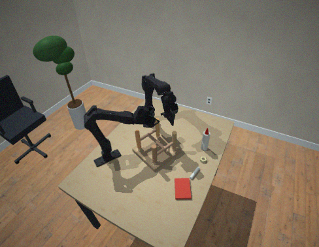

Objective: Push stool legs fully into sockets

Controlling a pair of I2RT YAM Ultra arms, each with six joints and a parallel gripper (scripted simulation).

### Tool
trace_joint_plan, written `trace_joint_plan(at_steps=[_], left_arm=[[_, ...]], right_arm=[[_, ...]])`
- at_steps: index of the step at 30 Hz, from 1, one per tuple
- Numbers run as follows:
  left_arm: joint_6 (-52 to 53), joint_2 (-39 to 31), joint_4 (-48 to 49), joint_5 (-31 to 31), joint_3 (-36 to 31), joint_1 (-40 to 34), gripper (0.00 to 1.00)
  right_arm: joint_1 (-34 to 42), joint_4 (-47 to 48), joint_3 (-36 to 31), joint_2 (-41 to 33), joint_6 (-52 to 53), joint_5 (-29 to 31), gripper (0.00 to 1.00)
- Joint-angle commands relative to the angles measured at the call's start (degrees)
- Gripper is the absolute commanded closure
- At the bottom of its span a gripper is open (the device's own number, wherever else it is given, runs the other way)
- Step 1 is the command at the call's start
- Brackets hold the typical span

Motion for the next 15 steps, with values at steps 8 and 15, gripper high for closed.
trace_joint_plan(at_steps=[8,15], left_arm=[[-0.21,-2.39,0.74,0.06,1.70,-0.17,1.00],[-0.20,-2.48,1.19,0.06,1.88,-0.16,1.00]], right_arm=[[-1.17,0.16,1.39,1.11,-2.29,1.25,0.72],[-1.17,0.16,1.39,1.11,-2.29,1.25,0.31]])
